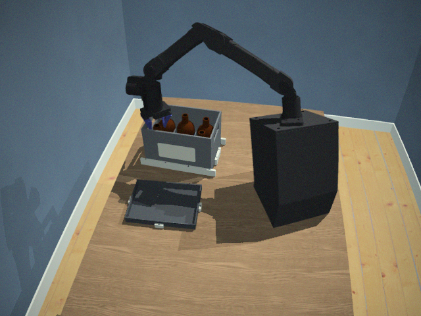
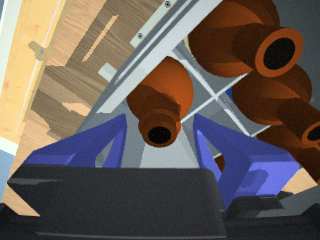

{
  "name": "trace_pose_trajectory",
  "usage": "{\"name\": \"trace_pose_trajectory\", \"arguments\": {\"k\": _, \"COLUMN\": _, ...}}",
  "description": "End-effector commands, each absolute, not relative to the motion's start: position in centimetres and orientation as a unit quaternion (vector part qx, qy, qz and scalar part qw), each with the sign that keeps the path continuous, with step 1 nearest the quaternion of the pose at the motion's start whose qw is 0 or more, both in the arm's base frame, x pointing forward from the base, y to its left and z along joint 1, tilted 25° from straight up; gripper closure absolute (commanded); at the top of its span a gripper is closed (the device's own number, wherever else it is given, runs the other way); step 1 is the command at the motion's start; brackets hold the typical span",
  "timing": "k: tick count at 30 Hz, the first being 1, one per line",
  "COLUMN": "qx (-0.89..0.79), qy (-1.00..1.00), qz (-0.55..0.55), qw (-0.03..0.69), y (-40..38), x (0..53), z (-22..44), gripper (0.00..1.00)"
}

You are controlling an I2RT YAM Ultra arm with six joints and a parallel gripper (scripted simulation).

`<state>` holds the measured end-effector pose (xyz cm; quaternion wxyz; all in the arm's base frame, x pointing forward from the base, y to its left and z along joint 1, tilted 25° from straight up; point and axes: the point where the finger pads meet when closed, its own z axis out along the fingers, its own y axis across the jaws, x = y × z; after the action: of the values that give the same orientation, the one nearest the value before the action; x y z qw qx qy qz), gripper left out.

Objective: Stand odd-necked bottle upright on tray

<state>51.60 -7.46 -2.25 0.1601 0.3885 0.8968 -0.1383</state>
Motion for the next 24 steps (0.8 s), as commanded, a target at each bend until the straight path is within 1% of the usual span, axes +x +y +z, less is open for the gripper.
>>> {"name": "trace_pose_trajectory", "arguments": {"k": 1, "qx": 0.387, "qy": 0.894, "qz": -0.133, "qw": 0.183, "y": -7.31, "x": 52.68, "z": -0.41, "gripper": 0.39}}
{"name": "trace_pose_trajectory", "arguments": {"k": 24, "qx": 0.386, "qy": 0.894, "qz": -0.133, "qw": 0.182, "y": -7.05, "x": 52.55, "z": 0.11, "gripper": 0.39}}
